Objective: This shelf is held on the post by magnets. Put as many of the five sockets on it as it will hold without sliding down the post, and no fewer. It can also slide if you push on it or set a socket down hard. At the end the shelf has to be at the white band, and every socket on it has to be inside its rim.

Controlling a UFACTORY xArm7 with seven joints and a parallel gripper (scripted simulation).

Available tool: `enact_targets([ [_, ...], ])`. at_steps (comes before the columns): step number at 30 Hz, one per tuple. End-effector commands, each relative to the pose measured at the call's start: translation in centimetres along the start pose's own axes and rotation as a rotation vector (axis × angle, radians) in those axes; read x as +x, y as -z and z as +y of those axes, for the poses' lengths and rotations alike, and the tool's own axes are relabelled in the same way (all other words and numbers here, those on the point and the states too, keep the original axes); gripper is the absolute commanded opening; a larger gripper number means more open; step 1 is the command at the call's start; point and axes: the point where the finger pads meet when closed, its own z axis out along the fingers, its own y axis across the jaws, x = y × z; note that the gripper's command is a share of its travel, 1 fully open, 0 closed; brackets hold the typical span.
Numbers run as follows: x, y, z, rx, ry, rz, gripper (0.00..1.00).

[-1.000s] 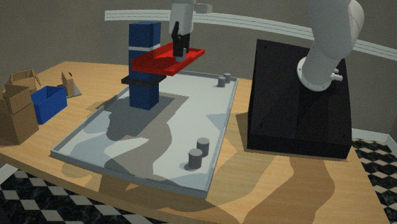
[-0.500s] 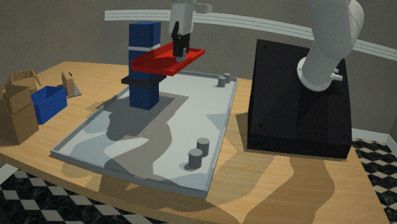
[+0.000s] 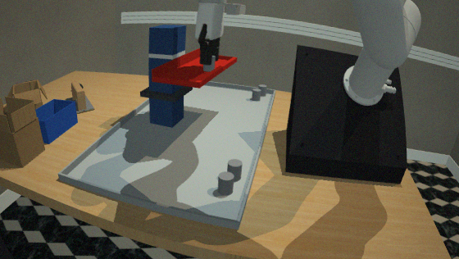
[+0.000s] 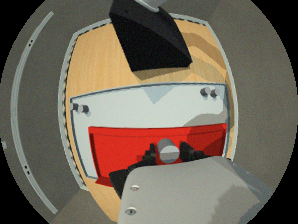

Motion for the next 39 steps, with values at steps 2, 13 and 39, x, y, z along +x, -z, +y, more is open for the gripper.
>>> enact_targets([
  [2, -0.1, 0.5, -0.1, 0.002, 0.0, -0.004, 0.52],
  [13, -0.1, 3.1, -0.1, 0.002, 0.0, -0.004, 0.52],
  [39, -0.1, 7.9, -0.1, 0.002, 0.0, -0.004, 0.52],
])
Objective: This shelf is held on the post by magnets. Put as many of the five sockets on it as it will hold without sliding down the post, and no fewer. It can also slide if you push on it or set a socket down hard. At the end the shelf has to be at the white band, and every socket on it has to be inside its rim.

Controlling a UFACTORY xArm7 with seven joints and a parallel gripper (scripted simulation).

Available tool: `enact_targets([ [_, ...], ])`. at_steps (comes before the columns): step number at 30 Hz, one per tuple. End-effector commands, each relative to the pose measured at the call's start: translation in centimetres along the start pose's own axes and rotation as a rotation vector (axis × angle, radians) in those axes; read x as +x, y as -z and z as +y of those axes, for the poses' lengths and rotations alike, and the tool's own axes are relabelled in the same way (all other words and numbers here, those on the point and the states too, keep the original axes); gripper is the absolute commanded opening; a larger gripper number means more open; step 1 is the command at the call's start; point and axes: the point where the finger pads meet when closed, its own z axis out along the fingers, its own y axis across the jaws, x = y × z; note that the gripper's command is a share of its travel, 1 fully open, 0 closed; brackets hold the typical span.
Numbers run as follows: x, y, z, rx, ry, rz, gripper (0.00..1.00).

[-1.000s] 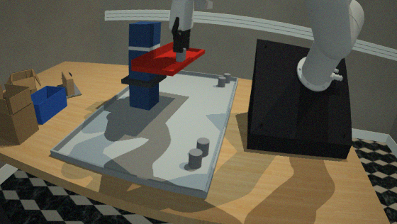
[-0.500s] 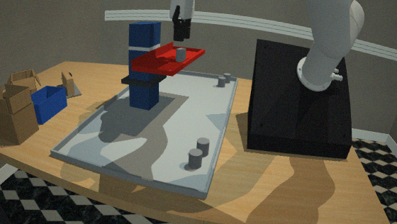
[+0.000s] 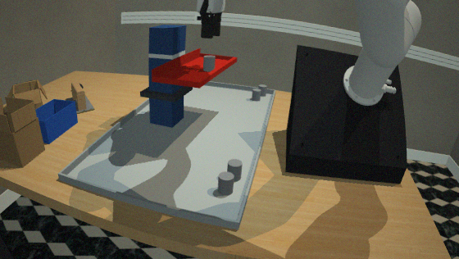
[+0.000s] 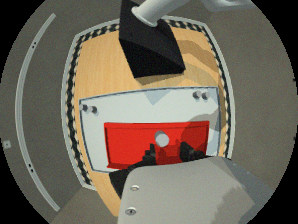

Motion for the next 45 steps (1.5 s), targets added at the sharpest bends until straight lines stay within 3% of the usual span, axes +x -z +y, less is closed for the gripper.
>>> enact_targets([
  [1, -0.1, 0.5, -0.1, 0.002, -0.001, -0.005, 0.52],
  [15, -0.1, 0.5, -0.1, 0.002, -0.001, -0.005, 0.52],
  [16, -0.1, 0.5, -0.1, 0.002, -0.001, -0.005, 1.0],
  [21, 0.6, 0.7, -0.2, 0.006, -0.077, -0.004, 1.0],
  [26, 3.0, 1.3, -0.4, 0.016, -0.356, -0.002, 1.0],
  [29, 3.0, 1.3, -0.4, 0.016, -0.356, -0.002, 1.0],
  [31, 4.4, 1.6, -0.5, 0.019, -0.519, -0.003, 1.0],
  [41, 8.4, 2.2, -0.5, 0.02, -0.972, -0.007, 1.0],
  [45, 9.2, 2.3, -0.5, 0.018, -1.059, -0.008, 1.0],
])
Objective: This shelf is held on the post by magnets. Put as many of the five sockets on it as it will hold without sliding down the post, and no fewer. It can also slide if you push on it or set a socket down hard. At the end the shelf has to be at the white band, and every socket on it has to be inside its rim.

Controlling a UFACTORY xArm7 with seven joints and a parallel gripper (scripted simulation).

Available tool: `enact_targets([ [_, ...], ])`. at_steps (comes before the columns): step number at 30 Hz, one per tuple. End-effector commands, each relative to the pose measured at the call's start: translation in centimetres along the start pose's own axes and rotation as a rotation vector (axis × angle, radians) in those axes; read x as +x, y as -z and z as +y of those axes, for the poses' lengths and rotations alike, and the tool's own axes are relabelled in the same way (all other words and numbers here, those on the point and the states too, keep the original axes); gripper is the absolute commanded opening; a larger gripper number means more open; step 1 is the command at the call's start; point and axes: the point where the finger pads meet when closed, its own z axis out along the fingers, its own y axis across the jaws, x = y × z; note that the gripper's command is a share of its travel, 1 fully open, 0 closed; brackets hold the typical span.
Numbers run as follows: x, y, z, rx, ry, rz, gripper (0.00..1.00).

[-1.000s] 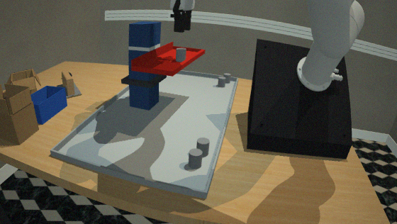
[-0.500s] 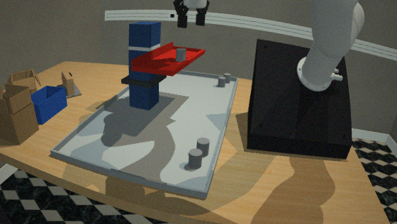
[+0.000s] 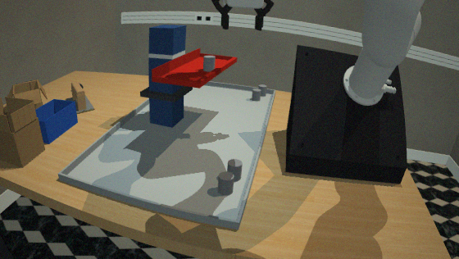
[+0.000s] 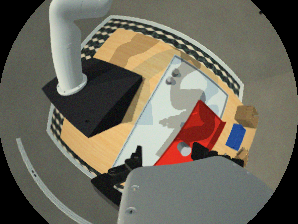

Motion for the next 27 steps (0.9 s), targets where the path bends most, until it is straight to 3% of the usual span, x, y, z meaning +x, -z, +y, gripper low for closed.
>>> enact_targets([
  [1, 0.4, 0.3, -0.6, 0.006, -0.097, -0.012, 1.0],
  [3, 1.3, 0.4, -1.7, 0.002, -0.258, -0.01, 1.0],
  [9, 2.6, 0.4, -3.2, -0.005, -0.495, -0.004, 1.0],
  [20, 3.3, 0.4, -4.0, -0.013, -0.611, 0.0, 1.0],
  [22, 2.7, 2.8, -5.5, -0.092, -0.652, -0.009, 1.0],
  [23, 2.3, 5.2, -7.2, -0.179, -0.694, -0.019, 1.0],
  [24, 2.3, 5.2, -7.2, -0.179, -0.694, -0.019, 1.0],
  [25, 2.2, 7.2, -8.7, -0.295, -0.742, -0.033, 1.0],
  [27, 2.1, 8.0, -9.4, -0.295, -0.742, -0.033, 1.0],
])
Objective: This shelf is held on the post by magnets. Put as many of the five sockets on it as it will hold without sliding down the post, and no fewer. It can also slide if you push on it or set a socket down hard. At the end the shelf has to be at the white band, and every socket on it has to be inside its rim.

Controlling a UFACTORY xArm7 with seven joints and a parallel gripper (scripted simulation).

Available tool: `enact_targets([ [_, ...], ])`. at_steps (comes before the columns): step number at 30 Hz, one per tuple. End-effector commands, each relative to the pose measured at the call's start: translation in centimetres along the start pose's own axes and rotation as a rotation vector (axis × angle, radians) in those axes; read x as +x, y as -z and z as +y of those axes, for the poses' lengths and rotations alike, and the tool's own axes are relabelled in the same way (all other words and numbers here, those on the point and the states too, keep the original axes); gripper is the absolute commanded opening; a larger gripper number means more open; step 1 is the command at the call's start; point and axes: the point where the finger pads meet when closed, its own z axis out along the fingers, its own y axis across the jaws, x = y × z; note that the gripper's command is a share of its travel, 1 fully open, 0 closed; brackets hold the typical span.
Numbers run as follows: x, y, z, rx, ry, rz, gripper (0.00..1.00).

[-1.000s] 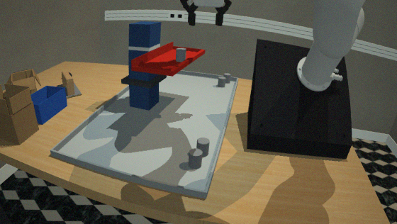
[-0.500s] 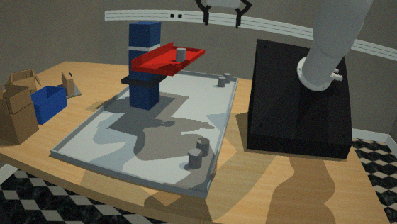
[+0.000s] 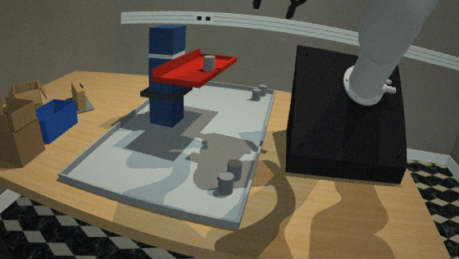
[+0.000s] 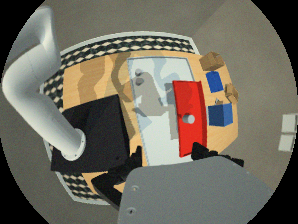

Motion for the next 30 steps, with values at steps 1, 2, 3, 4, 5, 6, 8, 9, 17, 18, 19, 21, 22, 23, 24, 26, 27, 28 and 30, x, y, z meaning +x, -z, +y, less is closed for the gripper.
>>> enact_targets([
  [1, -2.4, 6.0, -2.0, -0.215, -0.088, 0.039, 1.0],
  [2, -2.6, 6.6, -2.3, -0.215, -0.088, 0.039, 1.0],
  [3, -2.6, 6.6, -2.3, -0.215, -0.088, 0.039, 1.0],
  [4, -3.6, 9.2, -3.8, -0.348, -0.132, 0.062, 1.0],
  [5, -3.7, 9.6, -4.1, -0.348, -0.132, 0.062, 1.0],
  [6, -3.7, 9.6, -4.1, -0.348, -0.132, 0.062, 1.0],
  [8, -3.7, 9.6, -4.1, -0.348, -0.132, 0.062, 1.0],
  [9, -4.5, 12.1, -5.9, -0.471, -0.166, 0.081, 1.0],
  [17, -5.2, 15.4, -8.9, -0.664, -0.205, 0.106, 1.0],
  [18, -5.2, 15.4, -8.9, -0.664, -0.205, 0.106, 1.0],
  [19, -5.2, 15.4, -8.9, -0.664, -0.205, 0.106, 1.0],
  [21, -5.2, 15.4, -8.9, -0.664, -0.205, 0.106, 1.0],
  [22, -5.2, 15.4, -8.9, -0.664, -0.205, 0.106, 1.0],
  [23, -5.2, 15.4, -8.9, -0.664, -0.205, 0.106, 1.0],
  [24, -5.2, 15.4, -8.9, -0.664, -0.205, 0.106, 1.0],
  [26, -5.2, 15.4, -8.9, -0.664, -0.205, 0.106, 1.0],
  [27, -5.2, 15.4, -8.9, -0.664, -0.205, 0.106, 1.0],
  [28, -5.2, 15.4, -8.9, -0.664, -0.205, 0.106, 1.0],
  [30, -5.2, 15.4, -8.9, -0.664, -0.205, 0.106, 1.0],
])
